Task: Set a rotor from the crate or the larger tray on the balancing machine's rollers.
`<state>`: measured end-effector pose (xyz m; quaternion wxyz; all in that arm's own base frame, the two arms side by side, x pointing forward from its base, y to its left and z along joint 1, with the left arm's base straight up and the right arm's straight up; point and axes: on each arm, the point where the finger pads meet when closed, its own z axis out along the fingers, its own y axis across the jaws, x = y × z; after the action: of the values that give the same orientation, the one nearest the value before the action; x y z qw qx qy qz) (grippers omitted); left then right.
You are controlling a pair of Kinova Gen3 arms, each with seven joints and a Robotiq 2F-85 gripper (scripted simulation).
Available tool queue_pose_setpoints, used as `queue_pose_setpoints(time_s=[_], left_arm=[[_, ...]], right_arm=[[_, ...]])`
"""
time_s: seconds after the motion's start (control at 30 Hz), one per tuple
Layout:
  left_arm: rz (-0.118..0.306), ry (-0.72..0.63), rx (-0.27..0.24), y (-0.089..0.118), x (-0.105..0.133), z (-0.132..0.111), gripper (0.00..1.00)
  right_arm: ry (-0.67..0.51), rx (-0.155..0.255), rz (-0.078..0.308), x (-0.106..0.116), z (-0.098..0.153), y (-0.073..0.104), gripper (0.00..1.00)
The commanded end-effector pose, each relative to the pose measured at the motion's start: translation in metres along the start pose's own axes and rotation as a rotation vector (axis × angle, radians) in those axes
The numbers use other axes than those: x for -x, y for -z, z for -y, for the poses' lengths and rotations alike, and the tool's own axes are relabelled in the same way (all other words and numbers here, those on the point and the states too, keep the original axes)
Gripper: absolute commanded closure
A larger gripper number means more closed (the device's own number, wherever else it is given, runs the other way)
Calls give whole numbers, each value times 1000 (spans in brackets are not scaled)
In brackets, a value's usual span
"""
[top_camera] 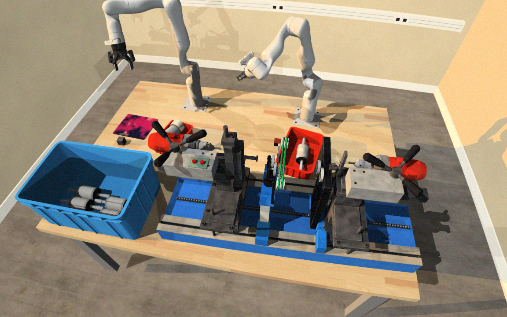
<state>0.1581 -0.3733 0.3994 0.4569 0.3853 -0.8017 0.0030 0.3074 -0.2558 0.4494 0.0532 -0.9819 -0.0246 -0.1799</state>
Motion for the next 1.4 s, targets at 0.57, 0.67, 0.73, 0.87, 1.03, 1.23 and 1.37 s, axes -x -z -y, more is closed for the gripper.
queue_pose_setpoints(time_s=[0.57, 0.67, 0.73, 0.87, 1.03, 1.23, 1.37], left_arm=[[205, -165, -4, 61, 61, -30, 2], [223, -179, -5, 66, 67, -32, 2], [228, -184, -5, 67, 68, -33, 2], [229, -185, -5, 68, 69, -33, 2], [252, -203, -5, 75, 76, -37, 2], [315, -253, -6, 93, 95, -46, 2], [353, -284, -7, 104, 106, -51, 2]], right_arm=[[0, 1, -1, 0, 0, 1, 2], [0, 1, -1, 0, 0, 1, 2], [0, 1, -1, 0, 0, 1, 2], [0, 1, -1, 0, 0, 1, 2], [0, 1, -1, 0, 0, 1, 2], [0, 1, -1, 0, 0, 1, 2], [0, 1, -1, 0, 0, 1, 2]])
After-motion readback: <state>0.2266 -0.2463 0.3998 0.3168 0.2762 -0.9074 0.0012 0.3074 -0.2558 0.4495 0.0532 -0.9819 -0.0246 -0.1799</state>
